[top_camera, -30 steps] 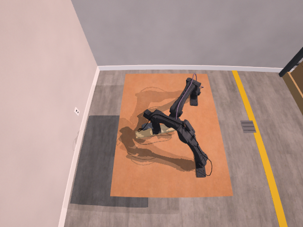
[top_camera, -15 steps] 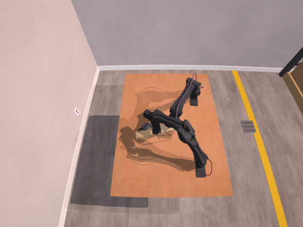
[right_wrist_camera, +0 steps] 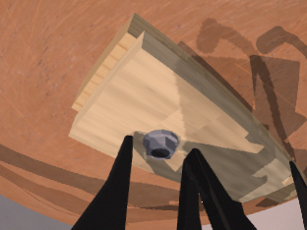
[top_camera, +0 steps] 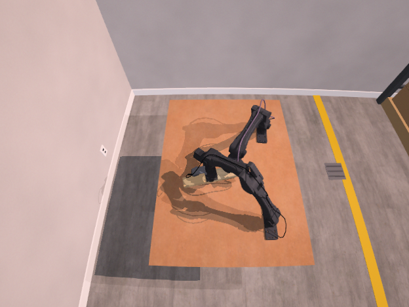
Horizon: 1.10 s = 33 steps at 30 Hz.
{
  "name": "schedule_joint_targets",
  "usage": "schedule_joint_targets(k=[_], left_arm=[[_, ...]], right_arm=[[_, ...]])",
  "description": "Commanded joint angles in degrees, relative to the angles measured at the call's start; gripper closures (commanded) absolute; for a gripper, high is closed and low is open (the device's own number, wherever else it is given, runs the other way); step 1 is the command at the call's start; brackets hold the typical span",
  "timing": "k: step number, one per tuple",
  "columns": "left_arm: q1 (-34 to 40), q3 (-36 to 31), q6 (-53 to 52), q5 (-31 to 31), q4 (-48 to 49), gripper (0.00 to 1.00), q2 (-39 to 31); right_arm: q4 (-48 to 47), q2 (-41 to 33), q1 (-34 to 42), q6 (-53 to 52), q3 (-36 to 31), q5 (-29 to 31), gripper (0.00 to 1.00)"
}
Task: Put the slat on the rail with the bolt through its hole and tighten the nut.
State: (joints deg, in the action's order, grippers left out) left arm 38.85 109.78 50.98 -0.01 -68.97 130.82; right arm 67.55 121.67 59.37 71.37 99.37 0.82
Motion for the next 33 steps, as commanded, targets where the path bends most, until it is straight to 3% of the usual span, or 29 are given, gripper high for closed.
schedule_joint_targets(k=[1, 23, 33], left_arm=[[0.00, 0.25, 0.01, 0.00, 0.05, 0.28, -0.52], [0.00, 0.25, 0.01, 0.00, 0.05, 0.28, -0.52], [0.00, 0.25, 0.01, 0.00, 0.05, 0.28, -0.52]], right_arm=[[-0.95, 0.07, -0.12, 0.34, -0.34, -0.83, 0.66], [-1.92, 0.25, -0.12, 0.33, -1.13, -0.83, 0.66], [-1.16, -0.45, 0.01, 0.01, 0.17, 0.00, 0.80]])
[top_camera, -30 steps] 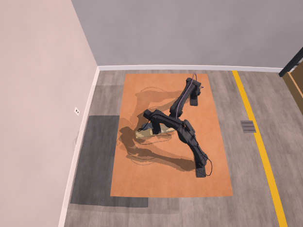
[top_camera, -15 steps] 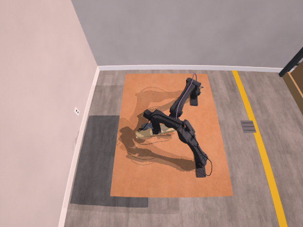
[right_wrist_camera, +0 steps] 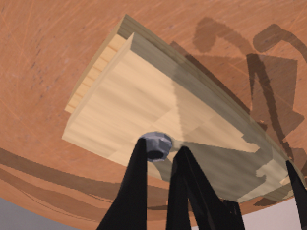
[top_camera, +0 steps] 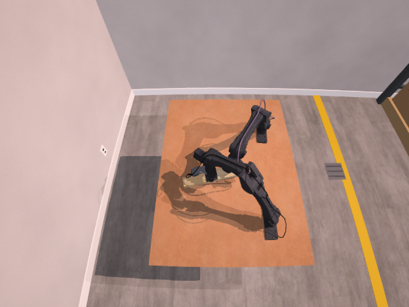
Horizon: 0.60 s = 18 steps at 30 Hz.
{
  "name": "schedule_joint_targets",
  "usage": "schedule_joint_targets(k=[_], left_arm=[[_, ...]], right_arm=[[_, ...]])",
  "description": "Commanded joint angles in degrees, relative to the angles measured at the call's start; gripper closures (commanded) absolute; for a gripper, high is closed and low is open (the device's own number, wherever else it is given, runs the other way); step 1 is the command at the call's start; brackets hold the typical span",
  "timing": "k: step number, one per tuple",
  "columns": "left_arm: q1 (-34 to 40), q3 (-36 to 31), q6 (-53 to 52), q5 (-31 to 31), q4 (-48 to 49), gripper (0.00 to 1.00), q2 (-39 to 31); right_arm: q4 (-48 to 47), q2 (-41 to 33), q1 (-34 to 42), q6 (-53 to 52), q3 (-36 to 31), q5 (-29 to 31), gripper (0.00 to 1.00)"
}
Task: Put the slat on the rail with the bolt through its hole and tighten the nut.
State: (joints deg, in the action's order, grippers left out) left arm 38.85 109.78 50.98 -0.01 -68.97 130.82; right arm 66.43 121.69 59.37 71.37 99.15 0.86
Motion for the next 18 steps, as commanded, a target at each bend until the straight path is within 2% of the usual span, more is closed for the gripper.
schedule_joint_targets(k=[1, 8, 18], left_arm=[[0.00, 0.25, 0.01, 0.00, 0.05, 0.28, -0.52], [0.00, 0.25, 0.01, 0.00, 0.05, 0.28, -0.52], [0.00, 0.25, 0.01, 0.00, 0.05, 0.28, -0.52]], right_arm=[[-0.05, -0.47, 0.01, 0.01, 0.39, -0.05, 0.82], [-0.04, -0.47, 0.01, 0.01, 0.39, -0.05, 0.88], [-0.04, -0.47, 0.01, 0.01, 0.39, -0.05, 0.88]])
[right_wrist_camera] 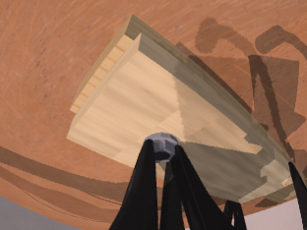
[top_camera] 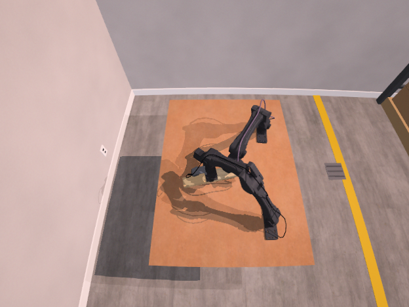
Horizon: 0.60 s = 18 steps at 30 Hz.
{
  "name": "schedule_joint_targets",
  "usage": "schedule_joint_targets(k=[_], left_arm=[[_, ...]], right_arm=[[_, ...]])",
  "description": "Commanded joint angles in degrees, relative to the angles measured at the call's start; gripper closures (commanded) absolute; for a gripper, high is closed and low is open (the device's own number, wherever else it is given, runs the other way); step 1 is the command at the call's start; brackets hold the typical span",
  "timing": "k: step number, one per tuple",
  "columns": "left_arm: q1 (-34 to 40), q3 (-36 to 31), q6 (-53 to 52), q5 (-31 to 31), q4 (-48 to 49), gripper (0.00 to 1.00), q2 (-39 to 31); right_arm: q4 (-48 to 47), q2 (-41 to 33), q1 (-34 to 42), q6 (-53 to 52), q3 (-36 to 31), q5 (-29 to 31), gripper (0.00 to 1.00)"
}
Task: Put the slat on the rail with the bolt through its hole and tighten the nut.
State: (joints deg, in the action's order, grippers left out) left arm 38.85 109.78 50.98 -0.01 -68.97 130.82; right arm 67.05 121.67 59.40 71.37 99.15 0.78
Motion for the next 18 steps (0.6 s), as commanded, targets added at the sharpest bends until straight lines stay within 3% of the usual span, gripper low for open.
schedule_joint_targets(k=[1, 14, 18], left_arm=[[0.00, 0.25, 0.01, 0.00, 0.05, 0.28, -0.52], [0.00, 0.25, 0.01, 0.00, 0.05, 0.28, -0.52], [0.00, 0.25, 0.01, 0.00, 0.05, 0.28, -0.52]], right_arm=[[-0.65, -0.45, -0.02, 0.01, 0.39, 0.04, 0.88], [-0.64, -0.45, -0.02, -0.36, 0.39, 0.03, 0.88], [-0.55, -0.39, -0.10, -7.56, 0.48, -0.14, 0.88]])
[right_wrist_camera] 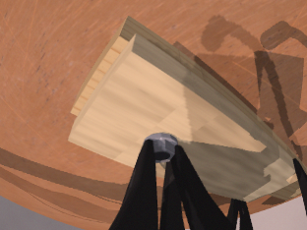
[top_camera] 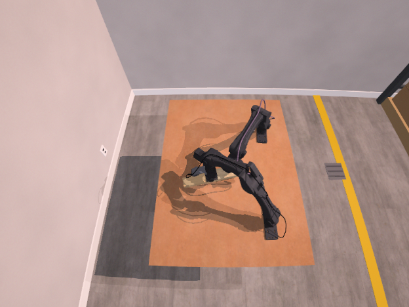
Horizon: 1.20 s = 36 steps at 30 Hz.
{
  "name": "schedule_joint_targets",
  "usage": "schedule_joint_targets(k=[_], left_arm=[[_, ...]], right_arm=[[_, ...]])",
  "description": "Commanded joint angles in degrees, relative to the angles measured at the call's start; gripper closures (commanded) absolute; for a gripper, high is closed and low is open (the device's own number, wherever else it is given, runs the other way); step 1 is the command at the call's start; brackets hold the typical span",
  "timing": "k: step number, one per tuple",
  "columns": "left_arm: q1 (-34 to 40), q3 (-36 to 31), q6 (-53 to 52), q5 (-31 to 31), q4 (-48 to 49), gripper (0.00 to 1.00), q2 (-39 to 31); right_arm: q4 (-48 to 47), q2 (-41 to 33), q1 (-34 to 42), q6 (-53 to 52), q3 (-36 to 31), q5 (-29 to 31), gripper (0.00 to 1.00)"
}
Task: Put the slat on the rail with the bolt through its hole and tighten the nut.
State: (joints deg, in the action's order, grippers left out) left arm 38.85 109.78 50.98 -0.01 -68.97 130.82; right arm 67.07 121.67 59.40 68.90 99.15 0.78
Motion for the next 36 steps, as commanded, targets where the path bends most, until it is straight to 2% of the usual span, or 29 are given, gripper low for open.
schedule_joint_targets(k=[1, 4, 19, 21, 36], left_arm=[[0.00, 0.25, 0.01, 0.00, 0.05, 0.28, -0.52], [0.00, 0.25, 0.01, 0.00, 0.05, 0.28, -0.52], [0.00, 0.25, 0.01, 0.00, 0.05, 0.28, -0.52], [0.00, 0.25, 0.01, 0.00, 0.05, 0.28, -0.52], [0.00, 0.25, 0.01, 0.00, 0.05, 0.28, -0.52]], right_arm=[[-0.56, -0.38, -0.12, -7.24, 0.50, -0.19, 0.88], [-0.54, -0.36, -0.14, -9.40, 0.52, -0.25, 0.88], [-0.31, -0.20, -0.30, -42.78, 0.75, -0.60, 0.88], [-0.31, -0.20, -0.30, -42.78, 0.75, -0.60, 0.88], [-0.09, -0.04, -0.36, -76.74, 0.99, -0.74, 0.88]])
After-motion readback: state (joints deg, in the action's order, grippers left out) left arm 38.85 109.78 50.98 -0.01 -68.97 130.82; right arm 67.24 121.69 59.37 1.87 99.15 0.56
